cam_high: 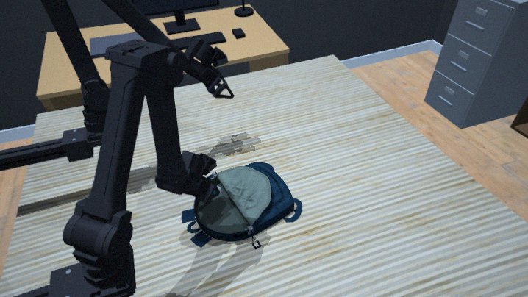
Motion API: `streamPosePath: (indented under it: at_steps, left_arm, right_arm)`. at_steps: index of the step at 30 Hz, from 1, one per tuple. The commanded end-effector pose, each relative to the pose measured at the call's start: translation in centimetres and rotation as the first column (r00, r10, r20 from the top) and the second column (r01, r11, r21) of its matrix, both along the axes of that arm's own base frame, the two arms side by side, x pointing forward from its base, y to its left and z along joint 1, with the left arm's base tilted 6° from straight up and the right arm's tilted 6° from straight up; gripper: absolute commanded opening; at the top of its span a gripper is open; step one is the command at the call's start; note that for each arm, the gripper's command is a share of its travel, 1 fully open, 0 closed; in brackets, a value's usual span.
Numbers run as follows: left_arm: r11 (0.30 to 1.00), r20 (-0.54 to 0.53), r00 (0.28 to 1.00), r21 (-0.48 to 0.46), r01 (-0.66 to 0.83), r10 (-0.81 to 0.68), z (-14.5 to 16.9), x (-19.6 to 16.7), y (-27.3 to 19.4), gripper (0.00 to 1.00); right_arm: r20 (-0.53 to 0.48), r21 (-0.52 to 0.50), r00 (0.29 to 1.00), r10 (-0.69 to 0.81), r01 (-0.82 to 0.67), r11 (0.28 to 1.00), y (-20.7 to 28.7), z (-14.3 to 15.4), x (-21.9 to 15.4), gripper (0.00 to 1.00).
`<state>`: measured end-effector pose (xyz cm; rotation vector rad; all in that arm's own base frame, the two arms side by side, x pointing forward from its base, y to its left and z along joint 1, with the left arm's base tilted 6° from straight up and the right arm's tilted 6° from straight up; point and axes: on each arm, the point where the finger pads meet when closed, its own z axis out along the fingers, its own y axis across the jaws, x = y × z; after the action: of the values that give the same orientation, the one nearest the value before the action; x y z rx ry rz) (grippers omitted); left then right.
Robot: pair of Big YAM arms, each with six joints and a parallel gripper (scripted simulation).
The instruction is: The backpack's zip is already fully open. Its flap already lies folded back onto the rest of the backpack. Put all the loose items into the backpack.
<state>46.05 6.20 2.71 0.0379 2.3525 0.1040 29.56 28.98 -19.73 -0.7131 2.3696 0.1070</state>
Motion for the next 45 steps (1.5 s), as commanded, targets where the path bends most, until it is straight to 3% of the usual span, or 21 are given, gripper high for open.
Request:
streamPosePath:
  at_steps: [1, 14, 23, 45]
  left_arm:
    - [1.0, 0.033, 0.999, 0.005, 0.004, -0.005, 1.2, 1.2, 0.0, 0.9]
    - [1.0, 0.033, 0.999, 0.005, 0.004, -0.005, 1.2, 1.2, 0.0, 0.9]
    - [1.0, 0.033, 0.999, 0.005, 0.004, -0.005, 1.2, 1.2, 0.0, 0.9]
    - [1.0, 0.033, 0.999, 0.005, 0.004, -0.005, 1.2, 1.2, 0.0, 0.9]
  right_arm:
    - [0.019, 0.01, 1.0, 0.001, -0.001, 1.0, 0.2, -1.1, 0.9, 0.2]
    - [0.017, 0.008, 1.0, 0.001, -0.001, 1.0, -0.2, -3.4, 0.8, 0.2]
    - [0.034, 0.027, 0.999, 0.002, -0.003, 1.0, 0.5, -2.6, 1.3, 0.2]
    - [0.012, 0.002, 1.0, 0.001, -0.001, 1.0, -0.8, -4.6, 0.5, 0.2]
